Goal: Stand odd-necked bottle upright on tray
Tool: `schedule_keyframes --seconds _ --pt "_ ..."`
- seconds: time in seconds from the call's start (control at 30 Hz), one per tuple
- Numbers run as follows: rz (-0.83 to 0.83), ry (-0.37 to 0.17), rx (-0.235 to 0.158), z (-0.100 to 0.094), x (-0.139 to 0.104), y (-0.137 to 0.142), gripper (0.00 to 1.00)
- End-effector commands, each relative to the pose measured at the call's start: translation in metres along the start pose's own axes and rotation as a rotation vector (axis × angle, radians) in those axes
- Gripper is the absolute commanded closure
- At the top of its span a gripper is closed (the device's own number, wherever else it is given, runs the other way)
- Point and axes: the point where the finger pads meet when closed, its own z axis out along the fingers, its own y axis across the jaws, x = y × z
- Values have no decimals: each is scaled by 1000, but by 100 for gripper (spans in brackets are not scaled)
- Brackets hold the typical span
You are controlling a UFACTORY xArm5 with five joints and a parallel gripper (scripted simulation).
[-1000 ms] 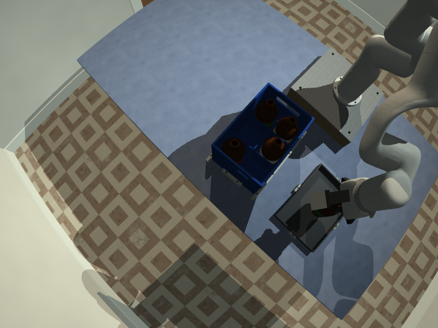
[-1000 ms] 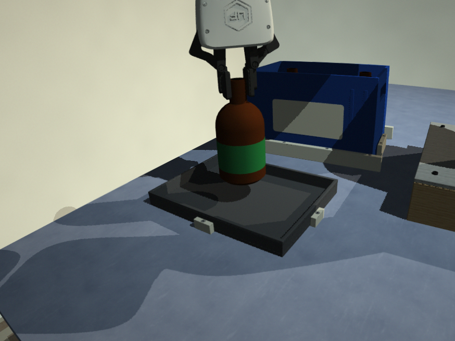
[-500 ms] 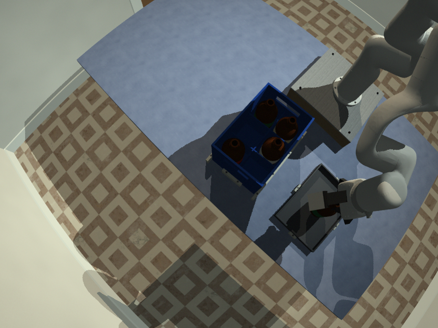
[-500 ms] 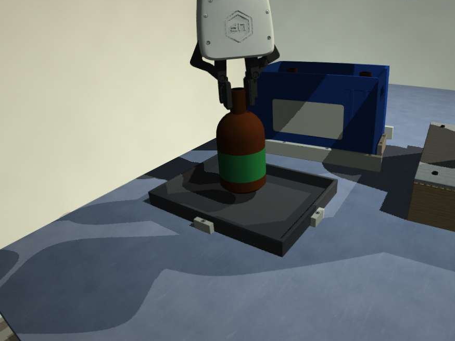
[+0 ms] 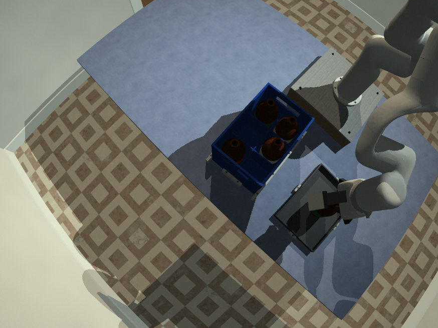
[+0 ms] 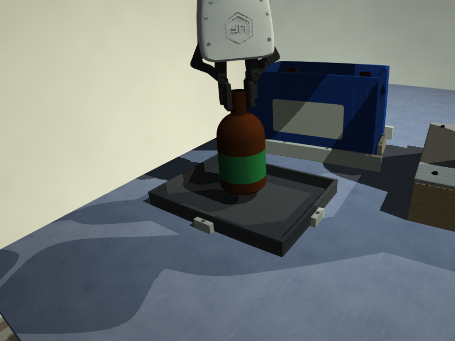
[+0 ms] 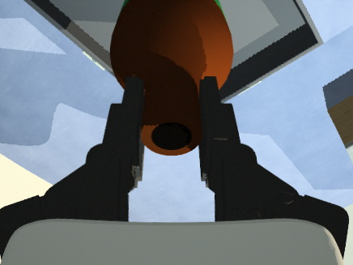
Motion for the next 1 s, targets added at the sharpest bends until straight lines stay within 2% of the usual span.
schedule_keyframes --seconds 0.0,0.97 --pt "0 2 4 -2 1 -1 100" --pt "0 2 4 2 1 -1 100"
